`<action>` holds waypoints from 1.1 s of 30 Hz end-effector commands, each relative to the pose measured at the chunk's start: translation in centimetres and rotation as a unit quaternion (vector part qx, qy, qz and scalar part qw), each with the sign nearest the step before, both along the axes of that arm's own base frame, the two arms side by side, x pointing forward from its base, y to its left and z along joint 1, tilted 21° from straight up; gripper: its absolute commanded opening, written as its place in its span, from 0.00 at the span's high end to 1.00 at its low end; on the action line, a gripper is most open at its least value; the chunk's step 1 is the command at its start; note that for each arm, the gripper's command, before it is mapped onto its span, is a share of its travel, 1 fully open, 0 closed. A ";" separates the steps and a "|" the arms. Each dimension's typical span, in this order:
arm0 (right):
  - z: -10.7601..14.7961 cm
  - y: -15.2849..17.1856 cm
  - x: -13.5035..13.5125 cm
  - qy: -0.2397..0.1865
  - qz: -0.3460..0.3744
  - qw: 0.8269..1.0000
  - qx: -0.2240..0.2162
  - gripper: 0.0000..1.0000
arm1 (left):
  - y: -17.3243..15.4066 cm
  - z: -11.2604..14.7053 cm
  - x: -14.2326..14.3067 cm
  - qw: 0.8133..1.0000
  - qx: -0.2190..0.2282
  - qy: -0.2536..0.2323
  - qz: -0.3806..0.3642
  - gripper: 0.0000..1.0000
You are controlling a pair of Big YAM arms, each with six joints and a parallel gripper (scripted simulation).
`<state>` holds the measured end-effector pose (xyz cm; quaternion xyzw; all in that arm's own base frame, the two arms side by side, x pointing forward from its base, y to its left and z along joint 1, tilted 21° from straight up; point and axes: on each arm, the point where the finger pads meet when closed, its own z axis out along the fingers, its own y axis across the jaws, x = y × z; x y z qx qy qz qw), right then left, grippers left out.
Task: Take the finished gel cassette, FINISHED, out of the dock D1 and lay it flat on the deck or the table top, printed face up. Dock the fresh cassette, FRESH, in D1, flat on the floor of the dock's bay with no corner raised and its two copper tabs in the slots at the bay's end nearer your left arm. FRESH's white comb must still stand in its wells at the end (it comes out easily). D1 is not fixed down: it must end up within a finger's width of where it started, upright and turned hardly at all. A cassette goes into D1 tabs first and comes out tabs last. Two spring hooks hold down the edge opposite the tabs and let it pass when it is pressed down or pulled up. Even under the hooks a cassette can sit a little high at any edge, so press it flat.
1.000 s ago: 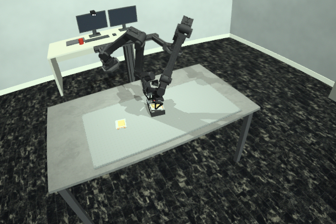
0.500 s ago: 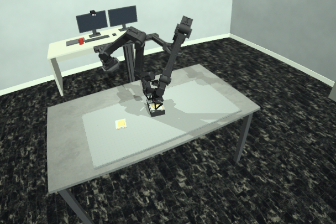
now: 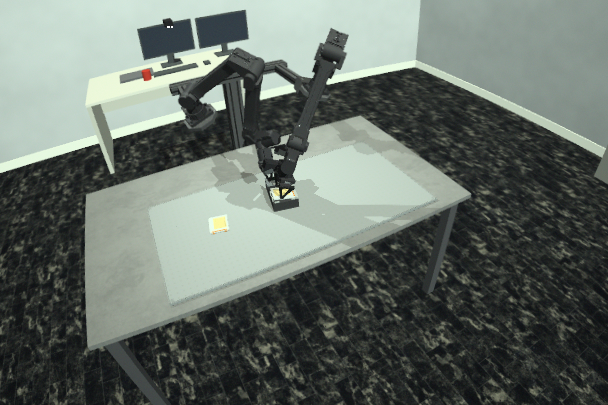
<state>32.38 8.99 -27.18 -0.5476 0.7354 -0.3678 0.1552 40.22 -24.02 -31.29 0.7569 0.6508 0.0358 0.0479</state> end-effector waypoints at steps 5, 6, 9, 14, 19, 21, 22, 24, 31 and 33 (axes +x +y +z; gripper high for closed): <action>-4.2 -2.8 -3.3 0.059 -0.007 0.998 -0.024 1.00 | 0.7 -0.4 0.5 1.000 0.018 -0.001 0.008 1.00; -4.2 -2.8 -3.3 0.059 -0.007 0.998 -0.024 1.00 | 0.7 -0.4 0.5 1.000 0.020 -0.001 0.009 1.00; -4.2 -2.8 -3.3 0.059 -0.007 0.998 -0.024 1.00 | 0.7 -0.5 0.5 1.000 0.022 -0.002 0.009 1.00; -4.2 -2.8 -3.3 0.059 -0.007 0.998 -0.024 1.00 | 0.7 -0.5 0.5 1.000 0.025 -0.002 0.009 1.00; -4.2 -2.8 -3.3 0.059 -0.007 0.998 -0.024 1.00 | 0.7 -0.6 0.5 0.999 0.031 -0.003 0.010 1.00; -4.2 -2.8 -3.3 0.059 -0.007 0.998 -0.024 1.00 | 0.7 -0.6 0.5 0.999 0.034 -0.003 0.010 1.00; -4.2 -2.8 -3.3 0.059 -0.007 0.998 -0.024 1.00 | 0.7 -0.6 0.5 0.999 0.034 -0.003 0.010 1.00; -4.2 -2.8 -3.3 0.059 -0.007 0.998 -0.024 1.00 | 0.7 -0.7 0.4 0.999 0.037 -0.003 0.011 1.00; -4.2 -2.8 -3.3 0.059 -0.007 0.998 -0.024 1.00 | 0.7 -0.7 0.4 0.999 0.042 -0.004 0.011 1.00; -4.2 -2.8 -3.3 0.059 -0.007 0.998 -0.024 1.00 | 0.7 -0.8 0.4 0.999 0.044 -0.004 0.011 1.00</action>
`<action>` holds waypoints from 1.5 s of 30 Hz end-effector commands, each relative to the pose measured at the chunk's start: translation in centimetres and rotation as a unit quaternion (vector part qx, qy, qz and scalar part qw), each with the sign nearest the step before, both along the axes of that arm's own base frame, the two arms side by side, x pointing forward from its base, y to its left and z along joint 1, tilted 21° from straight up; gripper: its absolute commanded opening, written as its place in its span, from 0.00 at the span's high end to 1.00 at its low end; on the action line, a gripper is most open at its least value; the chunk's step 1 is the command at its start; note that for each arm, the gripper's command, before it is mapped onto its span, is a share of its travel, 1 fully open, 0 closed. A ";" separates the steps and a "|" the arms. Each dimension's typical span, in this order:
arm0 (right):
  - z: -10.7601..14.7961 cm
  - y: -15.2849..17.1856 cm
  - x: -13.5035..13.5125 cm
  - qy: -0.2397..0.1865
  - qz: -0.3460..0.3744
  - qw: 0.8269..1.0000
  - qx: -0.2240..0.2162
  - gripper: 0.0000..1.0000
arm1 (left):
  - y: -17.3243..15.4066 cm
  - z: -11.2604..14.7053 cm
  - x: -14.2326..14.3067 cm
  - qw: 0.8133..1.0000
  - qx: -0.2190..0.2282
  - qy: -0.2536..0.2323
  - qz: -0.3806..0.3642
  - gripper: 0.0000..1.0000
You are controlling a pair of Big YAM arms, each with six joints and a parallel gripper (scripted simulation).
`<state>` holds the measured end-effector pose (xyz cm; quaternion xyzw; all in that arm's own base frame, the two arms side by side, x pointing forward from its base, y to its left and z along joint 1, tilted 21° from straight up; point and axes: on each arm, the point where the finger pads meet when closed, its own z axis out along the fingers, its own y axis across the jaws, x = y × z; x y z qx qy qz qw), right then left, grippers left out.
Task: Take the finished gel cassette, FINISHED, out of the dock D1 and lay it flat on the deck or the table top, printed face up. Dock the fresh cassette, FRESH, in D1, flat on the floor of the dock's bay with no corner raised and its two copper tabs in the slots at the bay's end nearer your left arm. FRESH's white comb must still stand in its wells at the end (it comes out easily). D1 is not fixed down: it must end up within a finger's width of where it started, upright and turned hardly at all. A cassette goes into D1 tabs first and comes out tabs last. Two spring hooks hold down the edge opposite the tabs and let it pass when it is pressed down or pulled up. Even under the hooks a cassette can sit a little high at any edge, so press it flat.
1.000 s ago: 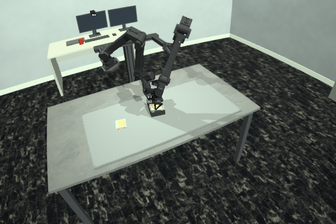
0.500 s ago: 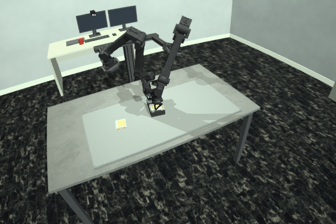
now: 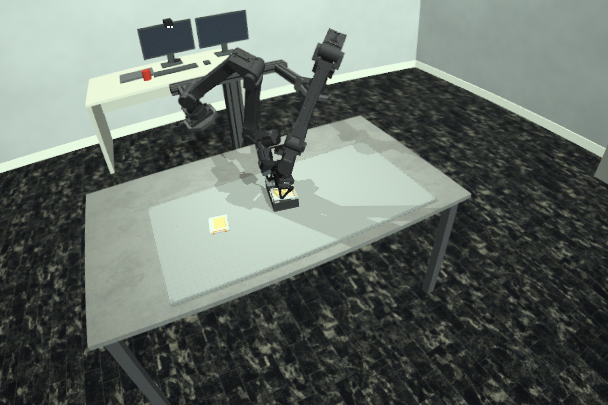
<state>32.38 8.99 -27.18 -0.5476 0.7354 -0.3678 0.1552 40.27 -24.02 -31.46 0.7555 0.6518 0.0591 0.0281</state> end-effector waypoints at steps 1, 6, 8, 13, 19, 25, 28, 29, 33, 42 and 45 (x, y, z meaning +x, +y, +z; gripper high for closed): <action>-4.2 -2.8 -3.3 0.059 -0.007 0.998 -0.024 1.00 | 0.7 -0.6 0.4 1.000 0.016 0.000 0.008 1.00; -4.2 -2.8 -3.3 0.059 -0.007 0.998 -0.024 1.00 | 0.8 -0.7 0.4 1.000 0.021 0.000 0.009 1.00; -4.2 -2.8 -3.3 0.059 -0.007 0.998 -0.024 1.00 | 0.8 -0.7 0.4 1.000 0.023 -0.001 0.009 1.00; -4.2 -2.8 -3.3 0.059 -0.007 0.998 -0.024 1.00 | 0.8 -0.8 0.4 1.000 0.027 -0.001 0.009 1.00; -4.2 -2.8 -3.3 0.059 -0.007 0.998 -0.024 1.00 | 0.8 -0.8 0.4 0.999 0.033 -0.002 0.010 1.00; -4.2 -2.8 -3.3 0.059 -0.007 0.998 -0.024 1.00 | 0.8 -0.9 0.3 0.999 0.038 -0.002 0.010 1.00; -4.2 -2.8 -3.3 0.059 -0.007 0.998 -0.024 1.00 | 0.8 -1.0 0.3 0.999 0.043 -0.003 0.011 1.00; -4.2 -2.8 -3.3 0.059 -0.007 0.998 -0.024 1.00 | 0.8 -1.0 0.3 0.999 0.043 -0.003 0.011 1.00; -4.2 -2.8 -3.3 0.059 -0.007 0.998 -0.024 1.00 | 0.9 -1.0 0.4 0.999 0.043 -0.003 0.011 1.00; -4.2 -2.8 -3.3 0.059 -0.007 0.998 -0.024 1.00 | 0.9 -1.1 0.4 0.999 0.043 -0.003 0.011 1.00; -4.2 -2.8 -3.3 0.059 -0.007 0.998 -0.024 1.00 | 0.9 -1.2 0.4 0.999 0.043 -0.003 0.011 1.00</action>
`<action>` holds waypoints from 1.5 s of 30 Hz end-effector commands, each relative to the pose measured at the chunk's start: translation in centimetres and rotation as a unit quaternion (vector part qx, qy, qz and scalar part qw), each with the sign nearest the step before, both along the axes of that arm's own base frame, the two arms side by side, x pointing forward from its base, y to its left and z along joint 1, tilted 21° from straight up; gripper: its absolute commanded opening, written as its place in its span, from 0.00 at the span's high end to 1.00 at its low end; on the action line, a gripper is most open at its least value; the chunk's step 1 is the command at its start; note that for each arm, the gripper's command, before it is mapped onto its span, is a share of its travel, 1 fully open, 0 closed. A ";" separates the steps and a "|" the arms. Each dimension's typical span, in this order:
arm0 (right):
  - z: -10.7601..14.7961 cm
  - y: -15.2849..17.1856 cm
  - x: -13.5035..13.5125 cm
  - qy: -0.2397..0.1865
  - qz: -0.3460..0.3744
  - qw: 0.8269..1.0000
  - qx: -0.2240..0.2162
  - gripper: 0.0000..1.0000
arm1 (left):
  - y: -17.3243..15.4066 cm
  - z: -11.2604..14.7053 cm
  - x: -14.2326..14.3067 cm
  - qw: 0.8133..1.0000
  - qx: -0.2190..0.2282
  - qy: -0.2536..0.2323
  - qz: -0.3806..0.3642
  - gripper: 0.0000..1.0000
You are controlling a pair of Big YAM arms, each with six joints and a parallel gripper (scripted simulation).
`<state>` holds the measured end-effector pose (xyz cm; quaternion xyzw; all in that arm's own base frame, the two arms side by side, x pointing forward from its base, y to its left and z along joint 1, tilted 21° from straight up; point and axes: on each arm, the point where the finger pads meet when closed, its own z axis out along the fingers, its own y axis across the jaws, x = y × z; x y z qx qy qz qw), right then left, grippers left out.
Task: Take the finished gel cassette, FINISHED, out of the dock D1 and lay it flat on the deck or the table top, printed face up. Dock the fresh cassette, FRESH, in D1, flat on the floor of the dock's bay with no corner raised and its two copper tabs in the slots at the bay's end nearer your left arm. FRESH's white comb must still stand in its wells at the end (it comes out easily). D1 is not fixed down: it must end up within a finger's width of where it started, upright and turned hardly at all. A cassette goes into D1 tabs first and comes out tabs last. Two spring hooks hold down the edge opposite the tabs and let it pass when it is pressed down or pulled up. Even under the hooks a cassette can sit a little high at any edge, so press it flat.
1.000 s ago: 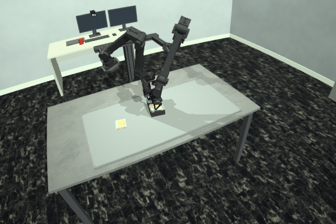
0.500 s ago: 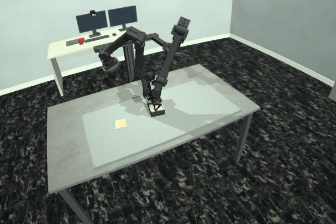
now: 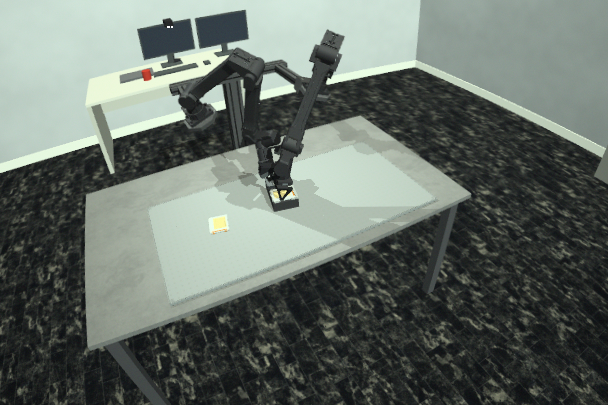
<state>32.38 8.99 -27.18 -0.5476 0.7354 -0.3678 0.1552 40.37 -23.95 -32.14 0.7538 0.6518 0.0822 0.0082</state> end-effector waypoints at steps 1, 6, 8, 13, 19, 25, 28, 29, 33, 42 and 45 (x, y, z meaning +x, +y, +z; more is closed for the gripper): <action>-4.2 -2.8 -3.3 0.060 -0.007 0.998 -0.024 1.00 | 0.9 -0.6 0.3 1.000 0.012 0.002 0.008 1.00; -4.2 -2.8 -3.3 0.060 -0.007 0.998 -0.024 1.00 | 0.9 -0.6 0.3 1.000 0.012 0.002 0.008 1.00; -4.2 -2.8 -3.3 0.060 -0.007 0.998 -0.024 1.00 | 0.9 -0.6 0.3 1.000 0.012 0.002 0.008 1.00; -4.2 -2.8 -3.3 0.060 -0.007 0.998 -0.024 1.00 | 0.9 -0.7 0.3 1.000 0.012 0.002 0.008 1.00; -4.2 -2.8 -3.3 0.060 -0.007 0.998 -0.024 1.00 | 0.9 -0.7 0.3 1.000 0.012 0.002 0.008 1.00; -4.2 -2.8 -3.3 0.060 -0.007 0.998 -0.024 1.00 | 1.0 -0.8 0.3 1.000 0.012 0.002 0.008 1.00; -4.2 -2.8 -3.3 0.060 -0.007 0.998 -0.024 1.00 | 1.0 -0.9 0.3 1.000 0.012 0.002 0.008 1.00; -4.2 -2.8 -3.3 0.060 -0.007 0.998 -0.024 1.00 | 1.0 -0.9 0.4 1.000 0.012 0.002 0.008 1.00; -4.2 -2.8 -3.3 0.060 -0.007 0.998 -0.024 1.00 | 1.0 -1.0 0.4 1.000 0.012 0.002 0.008 1.00; -4.2 -2.8 -3.3 0.060 -0.007 0.998 -0.024 1.00 | 1.1 -1.1 0.4 1.000 0.012 0.002 0.008 1.00; -4.2 -2.8 -3.3 0.060 -0.007 0.998 -0.024 1.00 | 1.1 -1.1 0.4 1.000 0.012 0.002 0.008 1.00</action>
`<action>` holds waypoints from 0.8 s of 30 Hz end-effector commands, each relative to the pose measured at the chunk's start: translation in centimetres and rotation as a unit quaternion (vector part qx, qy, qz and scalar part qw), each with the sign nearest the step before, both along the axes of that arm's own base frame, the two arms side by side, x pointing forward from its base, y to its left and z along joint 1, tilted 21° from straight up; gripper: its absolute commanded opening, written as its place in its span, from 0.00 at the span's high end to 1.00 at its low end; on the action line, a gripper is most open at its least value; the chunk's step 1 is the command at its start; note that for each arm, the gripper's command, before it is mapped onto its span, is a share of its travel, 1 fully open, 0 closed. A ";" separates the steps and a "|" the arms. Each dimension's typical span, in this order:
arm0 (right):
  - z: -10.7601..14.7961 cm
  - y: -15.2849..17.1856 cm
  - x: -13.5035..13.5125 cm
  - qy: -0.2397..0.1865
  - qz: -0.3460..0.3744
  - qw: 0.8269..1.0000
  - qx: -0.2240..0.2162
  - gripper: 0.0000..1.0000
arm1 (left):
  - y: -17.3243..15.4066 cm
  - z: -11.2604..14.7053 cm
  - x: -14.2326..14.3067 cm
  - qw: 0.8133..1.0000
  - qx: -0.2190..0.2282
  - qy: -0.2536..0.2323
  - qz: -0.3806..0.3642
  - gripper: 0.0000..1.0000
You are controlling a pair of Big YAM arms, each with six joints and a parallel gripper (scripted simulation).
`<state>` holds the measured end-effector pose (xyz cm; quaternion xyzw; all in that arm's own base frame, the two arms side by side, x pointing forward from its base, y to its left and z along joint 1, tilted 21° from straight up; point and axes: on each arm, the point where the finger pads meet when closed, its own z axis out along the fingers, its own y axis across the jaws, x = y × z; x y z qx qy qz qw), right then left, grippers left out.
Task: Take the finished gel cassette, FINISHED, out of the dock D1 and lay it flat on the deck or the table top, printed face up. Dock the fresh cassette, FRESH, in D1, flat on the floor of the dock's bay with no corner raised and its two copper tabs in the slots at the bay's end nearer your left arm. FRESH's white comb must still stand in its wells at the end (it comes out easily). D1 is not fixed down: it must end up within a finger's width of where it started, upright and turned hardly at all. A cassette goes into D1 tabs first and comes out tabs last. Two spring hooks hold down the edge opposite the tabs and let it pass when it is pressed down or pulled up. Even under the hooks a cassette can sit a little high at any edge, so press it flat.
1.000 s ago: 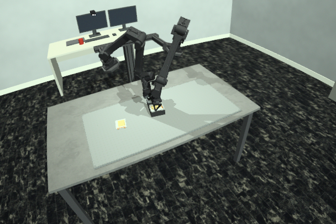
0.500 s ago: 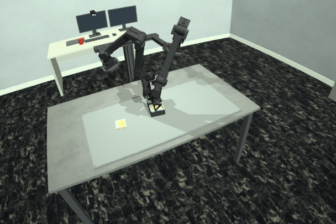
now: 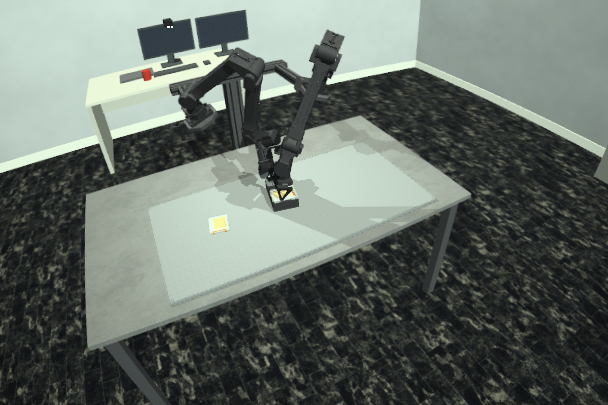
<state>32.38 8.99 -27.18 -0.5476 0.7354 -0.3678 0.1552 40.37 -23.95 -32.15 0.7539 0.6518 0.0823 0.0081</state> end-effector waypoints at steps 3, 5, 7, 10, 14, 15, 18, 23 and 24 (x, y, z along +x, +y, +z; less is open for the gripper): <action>-4.2 -2.8 -3.3 0.060 -0.007 0.998 -0.024 1.00 | 1.1 -1.2 0.4 1.000 0.012 0.002 0.008 1.00; -4.2 -2.8 -3.3 0.060 -0.007 0.998 -0.024 1.00 | 1.1 -1.2 0.4 1.000 0.012 0.002 0.008 1.00; -4.2 -2.8 -3.3 0.060 -0.007 0.998 -0.024 1.00 | 1.1 -1.2 0.4 1.000 0.012 0.002 0.008 1.00; -4.2 -2.8 -3.3 0.060 -0.007 0.998 -0.024 1.00 | 1.1 -1.2 0.4 1.000 0.012 0.002 0.008 1.00; -4.2 -2.8 -3.3 0.060 -0.007 0.998 -0.024 1.00 | 1.1 -1.3 0.4 1.000 0.012 0.002 0.008 1.00; -4.2 -2.8 -3.3 0.060 -0.007 0.998 -0.024 1.00 | 1.1 -1.3 0.4 1.000 0.012 0.002 0.008 1.00; -4.2 -2.8 -3.3 0.060 -0.007 0.998 -0.024 1.00 | 1.2 -1.4 0.4 1.000 0.012 0.002 0.008 1.00; -4.2 -2.8 -3.3 0.060 -0.007 0.998 -0.024 1.00 | 1.0 -1.2 0.4 1.000 -0.002 -0.004 -0.001 1.00; -4.2 -2.8 -3.3 0.060 -0.007 0.998 -0.024 1.00 | 0.9 -1.1 0.4 1.000 -0.002 -0.004 -0.001 1.00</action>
